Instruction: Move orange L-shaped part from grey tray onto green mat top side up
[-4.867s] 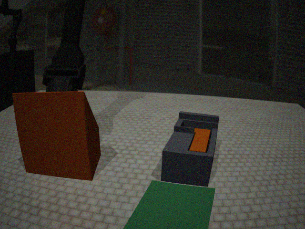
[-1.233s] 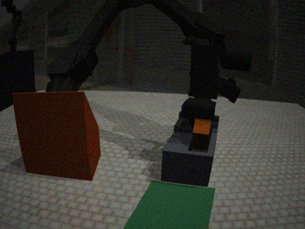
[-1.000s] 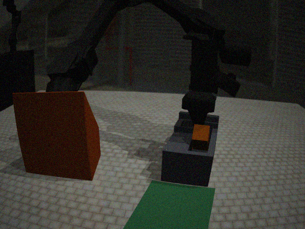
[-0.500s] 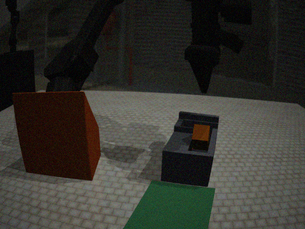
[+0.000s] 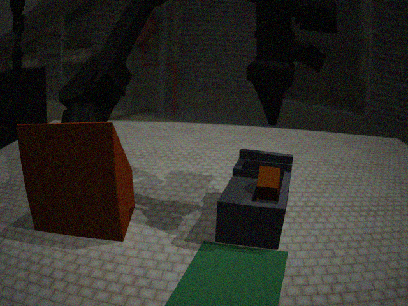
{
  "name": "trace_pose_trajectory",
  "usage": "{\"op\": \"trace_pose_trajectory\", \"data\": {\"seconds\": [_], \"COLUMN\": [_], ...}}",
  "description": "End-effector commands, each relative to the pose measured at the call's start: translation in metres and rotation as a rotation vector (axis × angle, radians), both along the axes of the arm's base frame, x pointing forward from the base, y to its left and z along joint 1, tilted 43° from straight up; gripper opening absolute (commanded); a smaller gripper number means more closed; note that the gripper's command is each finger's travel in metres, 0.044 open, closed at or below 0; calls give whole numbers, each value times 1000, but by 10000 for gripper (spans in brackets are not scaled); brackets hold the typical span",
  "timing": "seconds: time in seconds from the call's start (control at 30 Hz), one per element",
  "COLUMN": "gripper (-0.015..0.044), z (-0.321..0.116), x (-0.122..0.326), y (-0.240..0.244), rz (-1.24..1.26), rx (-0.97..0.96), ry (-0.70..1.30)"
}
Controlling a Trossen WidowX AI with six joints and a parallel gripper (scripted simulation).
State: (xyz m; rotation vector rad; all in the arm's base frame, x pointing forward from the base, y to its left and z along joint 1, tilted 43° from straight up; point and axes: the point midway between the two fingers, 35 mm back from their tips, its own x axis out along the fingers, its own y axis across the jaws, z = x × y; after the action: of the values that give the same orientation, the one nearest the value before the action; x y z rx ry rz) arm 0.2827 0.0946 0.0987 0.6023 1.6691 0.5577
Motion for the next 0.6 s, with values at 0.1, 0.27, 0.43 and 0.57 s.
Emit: {"op": "trace_pose_trajectory", "data": {"seconds": [0.1, 0.27, 0.43, 0.57], "gripper": [180, 280, 280, 280], "z": [0, -4, -16, -27], "x": [0, 1, 3, 4], "y": [0, -5, -20, -32], "rz": [-5, 94, 385, 637], "rx": [-1, 17, 72, 123], "ry": [1, -86, -340, -558]}}
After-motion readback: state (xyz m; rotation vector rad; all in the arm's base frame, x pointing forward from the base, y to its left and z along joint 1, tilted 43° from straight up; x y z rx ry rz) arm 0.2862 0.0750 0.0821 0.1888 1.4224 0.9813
